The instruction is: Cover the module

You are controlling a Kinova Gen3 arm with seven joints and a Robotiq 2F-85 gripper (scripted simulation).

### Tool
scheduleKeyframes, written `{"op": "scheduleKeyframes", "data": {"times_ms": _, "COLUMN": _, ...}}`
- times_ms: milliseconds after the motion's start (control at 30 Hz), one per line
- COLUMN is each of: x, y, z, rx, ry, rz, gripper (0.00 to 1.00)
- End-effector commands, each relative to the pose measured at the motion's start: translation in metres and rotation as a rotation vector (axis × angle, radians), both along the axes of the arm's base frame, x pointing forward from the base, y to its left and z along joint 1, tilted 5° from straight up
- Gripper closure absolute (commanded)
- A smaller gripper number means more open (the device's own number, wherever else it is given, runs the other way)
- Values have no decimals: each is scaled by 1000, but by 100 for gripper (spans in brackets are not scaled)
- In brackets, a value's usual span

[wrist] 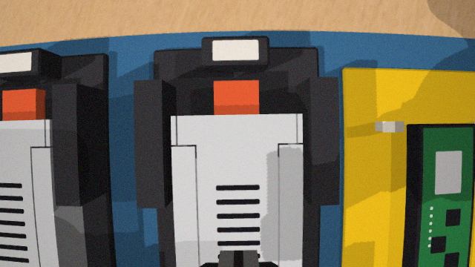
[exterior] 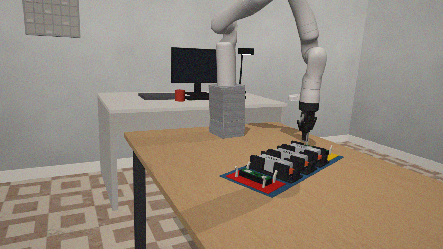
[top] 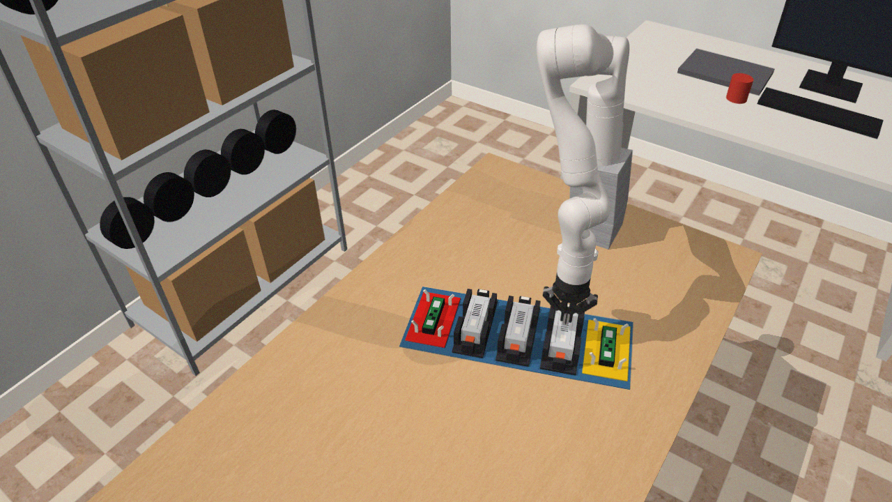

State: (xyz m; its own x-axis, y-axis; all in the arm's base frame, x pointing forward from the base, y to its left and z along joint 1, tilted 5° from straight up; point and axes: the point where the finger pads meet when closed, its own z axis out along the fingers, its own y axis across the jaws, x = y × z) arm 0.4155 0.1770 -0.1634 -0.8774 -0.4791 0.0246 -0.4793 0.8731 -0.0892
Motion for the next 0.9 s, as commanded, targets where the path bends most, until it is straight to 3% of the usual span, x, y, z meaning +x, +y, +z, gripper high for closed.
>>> {"op": "scheduleKeyframes", "data": {"times_ms": 0, "x": 1, "y": 0, "z": 1, "rx": 1, "ry": -2, "rz": 0, "gripper": 100}}
{"op": "scheduleKeyframes", "data": {"times_ms": 533, "x": 1, "y": 0, "z": 1, "rx": 1, "ry": -2, "rz": 0, "gripper": 100}}
{"op": "scheduleKeyframes", "data": {"times_ms": 567, "x": 1, "y": 0, "z": 1, "rx": 1, "ry": -2, "rz": 0, "gripper": 0}}
{"op": "scheduleKeyframes", "data": {"times_ms": 867, "x": 1, "y": 0, "z": 1, "rx": 1, "ry": -2, "rz": 0, "gripper": 0}}
